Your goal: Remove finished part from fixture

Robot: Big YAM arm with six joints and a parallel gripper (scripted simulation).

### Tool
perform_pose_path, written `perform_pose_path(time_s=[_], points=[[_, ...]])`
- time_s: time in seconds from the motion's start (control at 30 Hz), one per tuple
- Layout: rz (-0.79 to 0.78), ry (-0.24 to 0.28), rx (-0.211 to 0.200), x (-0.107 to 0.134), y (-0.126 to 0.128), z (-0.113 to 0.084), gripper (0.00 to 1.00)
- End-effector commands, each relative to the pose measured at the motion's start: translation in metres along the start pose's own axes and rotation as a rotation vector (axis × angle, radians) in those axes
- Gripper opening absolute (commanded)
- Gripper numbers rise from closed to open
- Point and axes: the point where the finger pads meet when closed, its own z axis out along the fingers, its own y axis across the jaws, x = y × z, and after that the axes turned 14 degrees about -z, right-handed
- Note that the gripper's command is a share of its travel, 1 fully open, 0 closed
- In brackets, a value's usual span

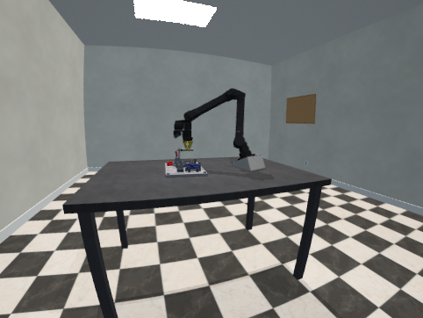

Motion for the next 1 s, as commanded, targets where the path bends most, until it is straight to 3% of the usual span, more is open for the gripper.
perform_pose_path(time_s=[0.0, 0.63, 0.97], points=[[-0.003, 0.008, -0.003, 0.001, -0.003, 0.01, 0.0], [-0.003, 0.008, -0.004, 0.002, -0.002, 0.038, 0.0], [-0.003, 0.008, -0.004, 0.002, -0.002, 0.063, 0.0]])
